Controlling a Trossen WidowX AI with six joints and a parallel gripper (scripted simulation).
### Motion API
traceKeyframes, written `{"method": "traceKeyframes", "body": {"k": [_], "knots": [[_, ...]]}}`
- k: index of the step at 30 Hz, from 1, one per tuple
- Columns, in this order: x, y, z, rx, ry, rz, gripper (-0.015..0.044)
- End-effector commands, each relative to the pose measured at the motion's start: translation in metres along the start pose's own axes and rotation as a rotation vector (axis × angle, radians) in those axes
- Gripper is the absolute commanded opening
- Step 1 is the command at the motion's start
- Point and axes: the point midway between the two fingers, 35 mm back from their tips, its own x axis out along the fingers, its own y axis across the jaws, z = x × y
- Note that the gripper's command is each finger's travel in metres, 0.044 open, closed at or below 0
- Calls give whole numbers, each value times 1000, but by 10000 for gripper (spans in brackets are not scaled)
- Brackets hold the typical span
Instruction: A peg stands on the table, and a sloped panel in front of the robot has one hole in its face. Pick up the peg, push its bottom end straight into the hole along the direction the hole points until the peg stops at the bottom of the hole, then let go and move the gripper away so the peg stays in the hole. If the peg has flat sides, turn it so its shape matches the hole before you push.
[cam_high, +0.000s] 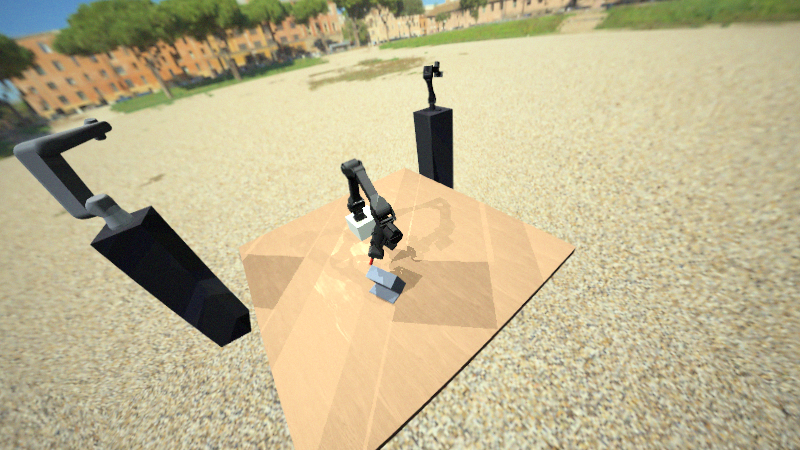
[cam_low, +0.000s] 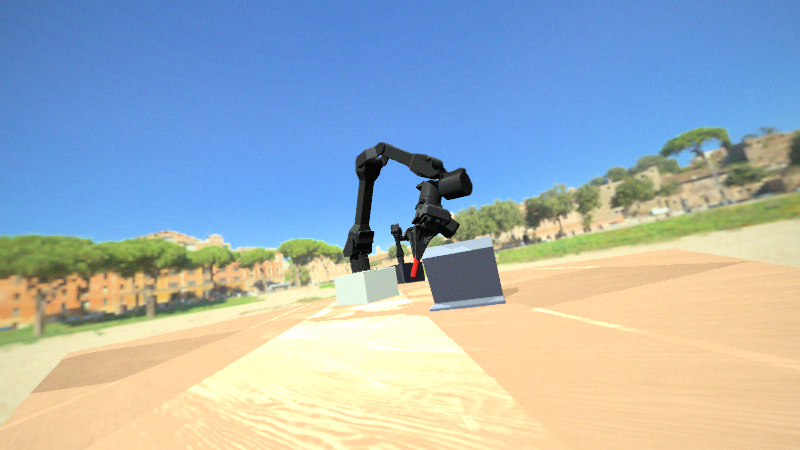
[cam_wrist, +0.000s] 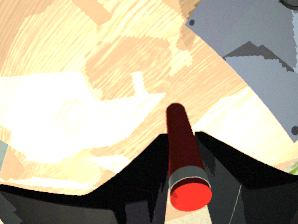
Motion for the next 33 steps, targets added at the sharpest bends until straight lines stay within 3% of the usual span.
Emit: {"method": "traceKeyframes", "body": {"k": [1, 33], "knots": [[-1, 0, 3, -50, 24, -16, 0], [-13, 5, 34, -424, 196, -146, 0]]}}
